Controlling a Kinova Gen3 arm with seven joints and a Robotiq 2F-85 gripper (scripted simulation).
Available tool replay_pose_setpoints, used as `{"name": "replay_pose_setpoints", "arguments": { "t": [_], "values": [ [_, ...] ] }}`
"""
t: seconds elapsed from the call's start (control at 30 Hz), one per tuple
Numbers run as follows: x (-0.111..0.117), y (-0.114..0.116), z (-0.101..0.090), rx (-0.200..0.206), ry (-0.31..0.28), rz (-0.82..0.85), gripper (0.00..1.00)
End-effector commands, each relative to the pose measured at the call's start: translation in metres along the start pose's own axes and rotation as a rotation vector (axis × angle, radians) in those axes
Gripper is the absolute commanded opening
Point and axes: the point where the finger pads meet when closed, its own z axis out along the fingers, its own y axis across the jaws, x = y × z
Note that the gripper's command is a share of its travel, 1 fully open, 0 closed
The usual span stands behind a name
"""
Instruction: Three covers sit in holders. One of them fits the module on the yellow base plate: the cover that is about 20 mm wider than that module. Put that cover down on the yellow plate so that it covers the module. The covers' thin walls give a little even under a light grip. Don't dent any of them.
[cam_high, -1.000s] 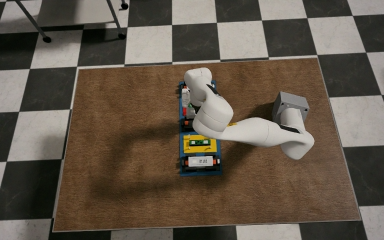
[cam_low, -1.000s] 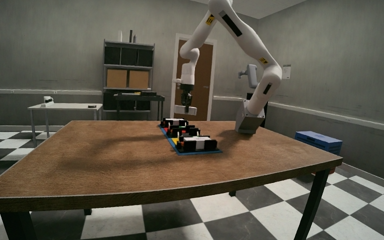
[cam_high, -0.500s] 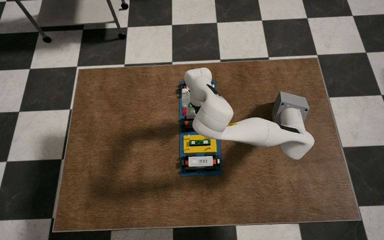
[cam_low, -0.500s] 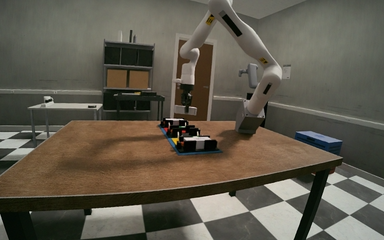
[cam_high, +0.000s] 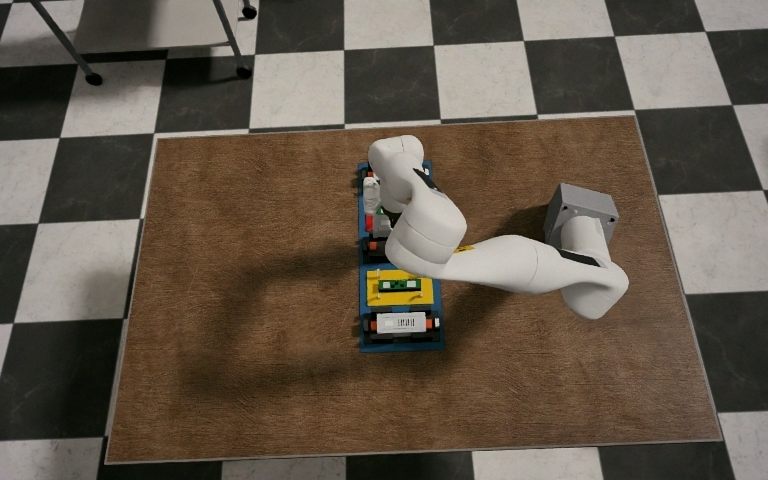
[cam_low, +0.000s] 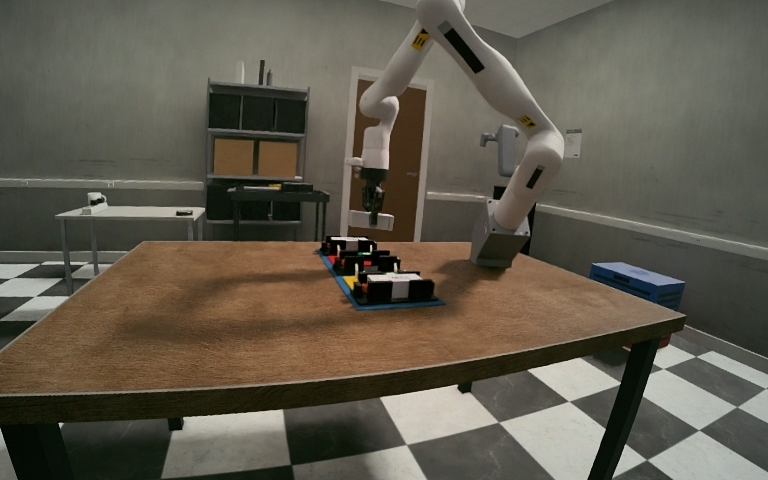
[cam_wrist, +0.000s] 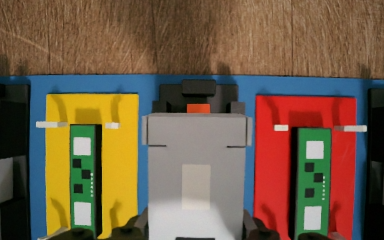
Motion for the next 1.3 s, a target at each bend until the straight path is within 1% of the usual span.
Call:
{"name": "replay_pose_setpoints", "arguments": {
  "t": [0.0, 0.37, 0.7, 0.93, 1.27],
  "values": [
    [0.000, 0.000, -0.001, -0.001, 0.001, 0.000, 0.00],
    [0.000, 0.000, -0.001, -0.001, 0.001, 0.000, 0.00],
    [-0.001, -0.054, 0.024, -0.001, 0.001, 0.000, 0.00],
    [-0.001, -0.054, 0.024, -0.001, 0.001, 0.000, 0.00],
    [-0.002, -0.107, 0.050, -0.001, 0.001, 0.000, 0.00]
  ]
}}
